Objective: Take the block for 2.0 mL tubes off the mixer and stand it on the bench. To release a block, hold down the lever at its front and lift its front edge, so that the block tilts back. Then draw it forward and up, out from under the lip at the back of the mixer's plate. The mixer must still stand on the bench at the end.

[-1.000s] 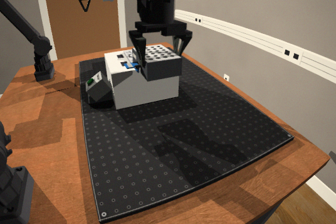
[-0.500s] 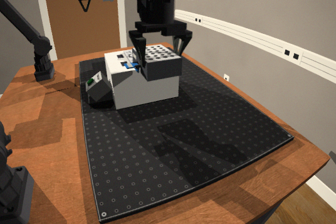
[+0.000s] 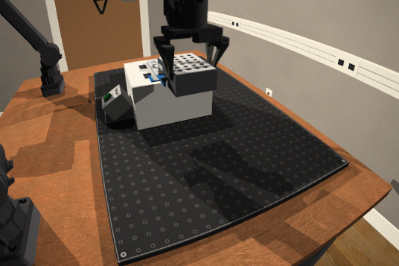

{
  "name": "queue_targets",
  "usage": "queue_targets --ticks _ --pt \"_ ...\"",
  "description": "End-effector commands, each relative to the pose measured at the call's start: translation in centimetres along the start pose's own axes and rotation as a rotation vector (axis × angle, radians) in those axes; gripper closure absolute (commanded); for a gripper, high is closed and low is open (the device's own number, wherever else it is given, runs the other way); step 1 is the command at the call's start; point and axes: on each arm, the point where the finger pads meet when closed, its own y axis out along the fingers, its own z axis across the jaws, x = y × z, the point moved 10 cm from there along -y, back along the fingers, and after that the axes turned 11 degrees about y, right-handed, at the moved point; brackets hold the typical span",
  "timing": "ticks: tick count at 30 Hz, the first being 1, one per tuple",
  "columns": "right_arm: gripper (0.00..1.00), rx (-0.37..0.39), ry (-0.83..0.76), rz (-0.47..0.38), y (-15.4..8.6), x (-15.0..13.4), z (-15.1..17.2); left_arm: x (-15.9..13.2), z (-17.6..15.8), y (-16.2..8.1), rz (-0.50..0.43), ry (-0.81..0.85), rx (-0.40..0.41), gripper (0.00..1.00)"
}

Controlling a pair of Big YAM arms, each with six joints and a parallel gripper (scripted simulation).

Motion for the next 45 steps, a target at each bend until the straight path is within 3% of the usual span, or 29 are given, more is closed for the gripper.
queue_targets --ticks 1,24,37,45 --pt "1.00 -0.127 0.000 -0.072 -4.7 -0.4 -1.5 0.7 0.0 -1.7 -0.047 0.003 0.019 1.00" --pt "1.00 -0.090 -0.016 -0.049 0.0 -2.9 -0.2 0.8 0.0 -2.4 -0.064 0.002 0.025 1.00" --pt "1.00 -0.084 -0.004 -0.045 1.5 -4.5 0.0 0.4 -0.2 -0.7 -0.022 0.003 0.010 1.00" --pt "1.00 -0.118 -0.018 -0.049 1.6 -4.8 -0.3 0.1 -0.2 0.0 -0.005 0.002 0.004 1.00"
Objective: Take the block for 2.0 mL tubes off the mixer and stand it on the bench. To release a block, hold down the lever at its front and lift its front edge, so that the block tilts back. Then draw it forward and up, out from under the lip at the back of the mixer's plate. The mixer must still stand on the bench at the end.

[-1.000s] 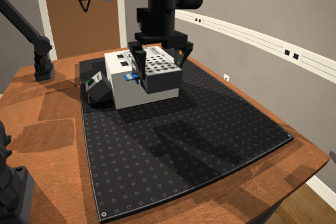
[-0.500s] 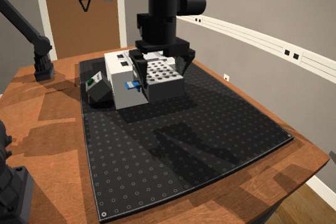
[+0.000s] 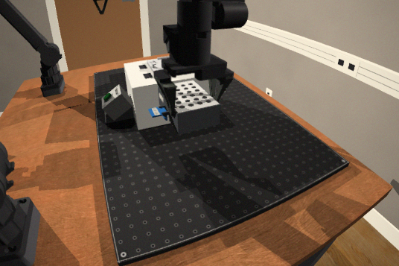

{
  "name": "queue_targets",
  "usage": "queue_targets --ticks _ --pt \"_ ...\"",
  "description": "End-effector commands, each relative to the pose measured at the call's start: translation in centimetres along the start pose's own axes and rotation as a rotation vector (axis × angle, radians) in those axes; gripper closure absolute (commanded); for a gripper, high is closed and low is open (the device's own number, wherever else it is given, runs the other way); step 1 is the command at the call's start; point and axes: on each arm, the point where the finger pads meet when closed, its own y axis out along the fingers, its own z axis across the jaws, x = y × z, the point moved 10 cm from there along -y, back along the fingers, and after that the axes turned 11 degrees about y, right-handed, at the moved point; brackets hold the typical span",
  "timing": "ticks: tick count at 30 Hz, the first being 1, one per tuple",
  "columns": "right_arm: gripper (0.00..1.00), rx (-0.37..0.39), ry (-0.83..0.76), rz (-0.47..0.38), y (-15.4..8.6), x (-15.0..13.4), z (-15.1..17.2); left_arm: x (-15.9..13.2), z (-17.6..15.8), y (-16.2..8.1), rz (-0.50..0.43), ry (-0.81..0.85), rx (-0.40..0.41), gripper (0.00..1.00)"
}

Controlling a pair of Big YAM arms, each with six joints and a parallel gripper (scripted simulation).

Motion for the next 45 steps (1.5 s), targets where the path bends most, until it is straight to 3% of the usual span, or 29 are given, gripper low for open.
queue_targets --ticks 1,17,34,45 --pt "1.00 -0.114 -0.011 -0.044 -3.8 -0.2 -0.9 0.1 -0.2 0.1 -0.003 0.002 0.004 1.00" --pt "1.00 -0.067 -0.011 -0.030 0.0 -1.8 -1.0 0.6 0.0 -1.9 -0.051 0.001 0.020 1.00" --pt "1.00 -0.117 0.007 -0.044 -3.2 -1.0 -1.2 0.7 0.0 -2.5 -0.066 0.001 0.024 1.00" --pt "1.00 -0.098 0.005 -0.035 -2.3 -1.7 -2.4 0.3 -0.1 -1.0 -0.030 0.001 0.012 1.00"
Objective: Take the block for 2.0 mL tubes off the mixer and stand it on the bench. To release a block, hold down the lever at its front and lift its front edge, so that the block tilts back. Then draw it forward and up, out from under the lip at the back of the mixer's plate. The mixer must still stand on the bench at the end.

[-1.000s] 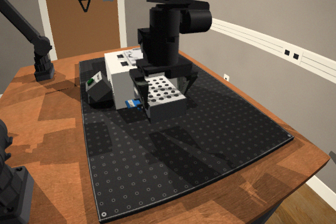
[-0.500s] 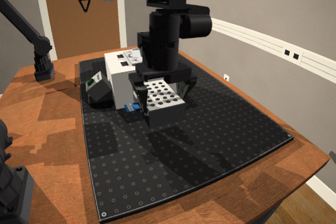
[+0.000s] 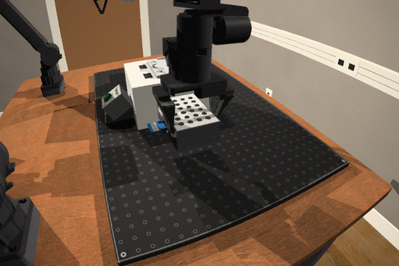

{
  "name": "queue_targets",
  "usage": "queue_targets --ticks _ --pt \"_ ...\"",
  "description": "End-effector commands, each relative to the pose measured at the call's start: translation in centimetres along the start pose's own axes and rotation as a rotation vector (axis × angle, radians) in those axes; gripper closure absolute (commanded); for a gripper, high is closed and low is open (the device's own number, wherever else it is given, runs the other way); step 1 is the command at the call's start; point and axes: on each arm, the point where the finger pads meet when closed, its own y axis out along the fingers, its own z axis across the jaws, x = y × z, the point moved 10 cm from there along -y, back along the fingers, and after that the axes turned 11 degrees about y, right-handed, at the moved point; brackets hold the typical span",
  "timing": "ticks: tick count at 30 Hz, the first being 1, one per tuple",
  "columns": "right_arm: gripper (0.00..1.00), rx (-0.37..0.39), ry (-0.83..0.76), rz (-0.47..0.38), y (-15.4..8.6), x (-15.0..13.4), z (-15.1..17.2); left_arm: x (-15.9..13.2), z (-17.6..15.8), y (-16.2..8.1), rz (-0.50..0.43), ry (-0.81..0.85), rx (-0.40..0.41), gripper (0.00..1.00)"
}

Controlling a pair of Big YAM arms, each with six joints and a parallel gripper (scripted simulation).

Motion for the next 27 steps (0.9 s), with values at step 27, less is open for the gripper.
queue_targets --ticks 27 --pt "1.00 -0.106 0.000 -0.045 -4.4 0.4 -2.5 0.5 -0.1 -1.7 -0.047 0.000 0.017 1.00"
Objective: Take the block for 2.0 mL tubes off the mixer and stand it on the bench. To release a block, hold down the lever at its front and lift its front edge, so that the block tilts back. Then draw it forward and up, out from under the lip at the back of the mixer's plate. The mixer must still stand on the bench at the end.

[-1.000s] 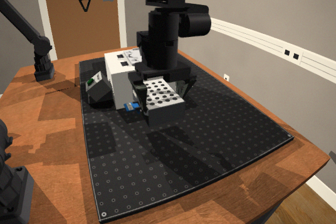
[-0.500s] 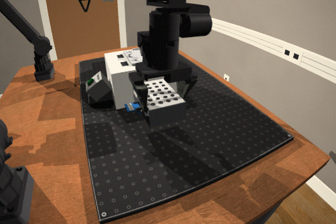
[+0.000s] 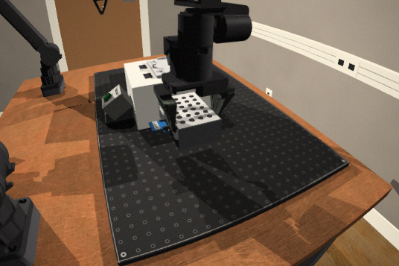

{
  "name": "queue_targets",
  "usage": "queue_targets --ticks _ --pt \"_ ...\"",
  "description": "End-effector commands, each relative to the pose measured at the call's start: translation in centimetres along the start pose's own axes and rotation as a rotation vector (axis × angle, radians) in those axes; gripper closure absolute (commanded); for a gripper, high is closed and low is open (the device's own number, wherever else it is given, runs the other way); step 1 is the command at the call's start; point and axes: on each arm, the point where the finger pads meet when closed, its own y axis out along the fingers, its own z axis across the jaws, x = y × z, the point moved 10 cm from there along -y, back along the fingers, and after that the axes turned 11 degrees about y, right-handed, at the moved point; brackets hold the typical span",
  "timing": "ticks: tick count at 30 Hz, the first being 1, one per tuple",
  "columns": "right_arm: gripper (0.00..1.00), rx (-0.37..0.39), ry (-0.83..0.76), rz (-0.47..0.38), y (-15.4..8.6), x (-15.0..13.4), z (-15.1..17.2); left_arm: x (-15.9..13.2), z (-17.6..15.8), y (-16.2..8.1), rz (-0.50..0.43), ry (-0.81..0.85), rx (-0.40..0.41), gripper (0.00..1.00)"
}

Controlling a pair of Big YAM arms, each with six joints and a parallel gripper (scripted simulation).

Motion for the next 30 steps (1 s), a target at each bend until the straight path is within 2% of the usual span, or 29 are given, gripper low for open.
queue_targets --ticks 1,15,26,30 --pt "1.00 -0.095 0.004 -0.040 -4.2 0.1 -2.0 0.5 -0.1 -1.9 -0.052 -0.001 0.019 1.00" --pt "1.00 -0.065 -0.019 -0.030 -3.0 0.5 -0.3 0.6 0.0 -2.4 -0.064 -0.001 0.023 1.00" --pt "1.00 -0.138 -0.017 -0.054 -5.1 0.9 -1.7 0.5 -0.1 -1.9 -0.053 -0.001 0.019 1.00" --pt "1.00 -0.131 -0.016 -0.051 -4.7 1.0 -2.1 0.3 -0.1 -1.3 -0.038 -0.001 0.014 1.00"
